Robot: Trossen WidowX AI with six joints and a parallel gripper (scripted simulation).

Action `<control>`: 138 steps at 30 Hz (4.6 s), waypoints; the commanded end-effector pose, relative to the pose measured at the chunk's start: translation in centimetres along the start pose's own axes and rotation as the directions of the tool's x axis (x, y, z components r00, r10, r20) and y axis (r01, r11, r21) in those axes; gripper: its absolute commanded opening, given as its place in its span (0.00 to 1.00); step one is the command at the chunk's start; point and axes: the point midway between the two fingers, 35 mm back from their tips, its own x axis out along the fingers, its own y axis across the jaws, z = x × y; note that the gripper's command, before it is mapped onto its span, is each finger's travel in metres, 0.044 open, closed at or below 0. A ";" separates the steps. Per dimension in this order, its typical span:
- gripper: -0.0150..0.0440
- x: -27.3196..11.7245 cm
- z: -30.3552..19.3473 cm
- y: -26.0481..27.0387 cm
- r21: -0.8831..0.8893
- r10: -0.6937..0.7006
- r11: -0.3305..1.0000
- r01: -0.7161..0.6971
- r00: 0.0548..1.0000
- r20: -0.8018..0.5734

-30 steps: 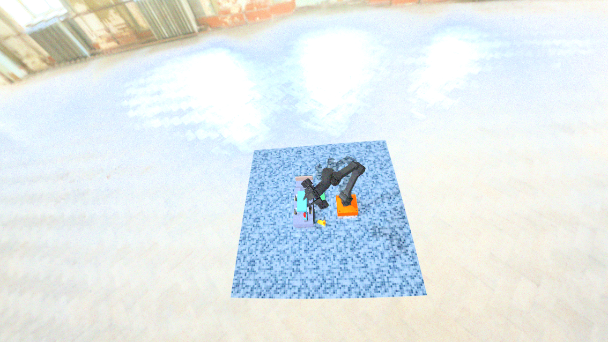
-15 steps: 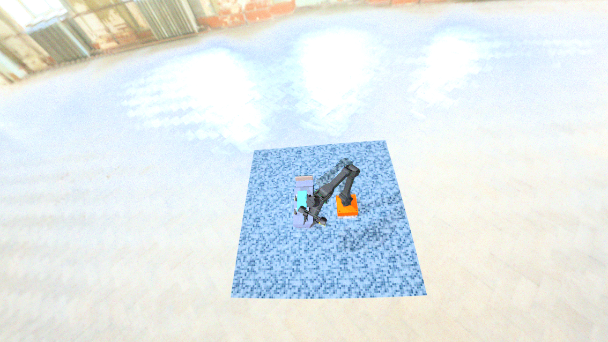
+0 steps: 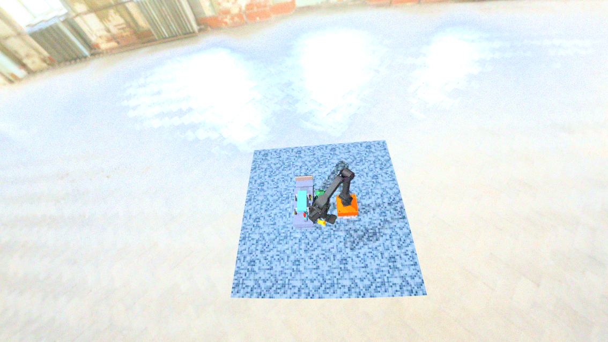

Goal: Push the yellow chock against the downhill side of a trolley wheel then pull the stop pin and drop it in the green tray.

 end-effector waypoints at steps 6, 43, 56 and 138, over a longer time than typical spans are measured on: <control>0.58 0.7 0.8 -0.2 0.005 -0.005 1.000 0.005 0.999 0.050; 0.58 7.6 1.2 -0.2 0.005 -0.005 1.000 0.005 0.999 0.051; 0.58 7.9 1.3 -0.2 0.005 -0.005 1.000 0.005 0.999 0.051; 0.25 -2.9 0.9 -0.3 0.005 -0.006 1.000 0.005 0.999 0.050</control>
